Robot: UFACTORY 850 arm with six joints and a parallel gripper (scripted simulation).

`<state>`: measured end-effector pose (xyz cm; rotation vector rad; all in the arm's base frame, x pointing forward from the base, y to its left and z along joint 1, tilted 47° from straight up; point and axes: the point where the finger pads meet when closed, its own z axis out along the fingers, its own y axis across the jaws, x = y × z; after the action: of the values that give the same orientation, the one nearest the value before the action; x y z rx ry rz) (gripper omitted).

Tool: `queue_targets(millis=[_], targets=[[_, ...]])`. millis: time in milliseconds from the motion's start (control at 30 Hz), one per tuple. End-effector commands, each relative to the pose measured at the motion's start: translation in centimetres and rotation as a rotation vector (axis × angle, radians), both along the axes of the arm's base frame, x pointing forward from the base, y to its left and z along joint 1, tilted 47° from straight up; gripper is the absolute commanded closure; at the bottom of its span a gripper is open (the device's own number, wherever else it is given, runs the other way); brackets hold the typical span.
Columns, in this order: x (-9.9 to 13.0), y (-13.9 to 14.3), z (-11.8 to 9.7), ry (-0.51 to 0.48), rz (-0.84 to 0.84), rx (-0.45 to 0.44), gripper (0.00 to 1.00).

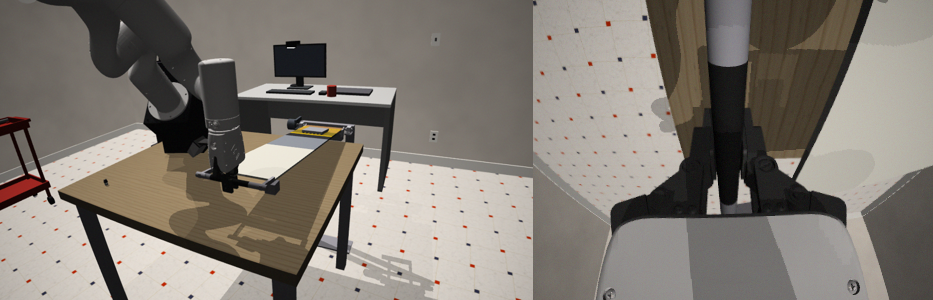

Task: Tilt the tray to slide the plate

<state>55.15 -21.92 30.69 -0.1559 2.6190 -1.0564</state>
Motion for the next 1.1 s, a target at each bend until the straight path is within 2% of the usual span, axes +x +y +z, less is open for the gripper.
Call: queue_targets(millis=[0, 533, 600, 700, 733, 800, 900, 1067], targets=[[0.2, -0.2, -0.1, -0.002, 0.001, -0.002, 1.0], [0.1, -0.1, 0.0, -0.002, 0.001, -0.002, 1.0], [-0.5, 1.5, 1.2, -0.002, 0.001, -0.002, 1.0], [-2.2, 5.6, 4.0, -0.002, 0.001, -0.002, 1.0], [-2.4, 6.0, 4.2, -0.002, 0.001, -0.002, 1.0], [-1.8, 4.5, 3.2, -0.002, 0.001, -0.002, 1.0], [-0.1, 0.5, 0.4, -0.002, 0.001, -0.002, 1.0], [0.1, 0.1, 0.1, -0.002, 0.001, -0.002, 1.0]])
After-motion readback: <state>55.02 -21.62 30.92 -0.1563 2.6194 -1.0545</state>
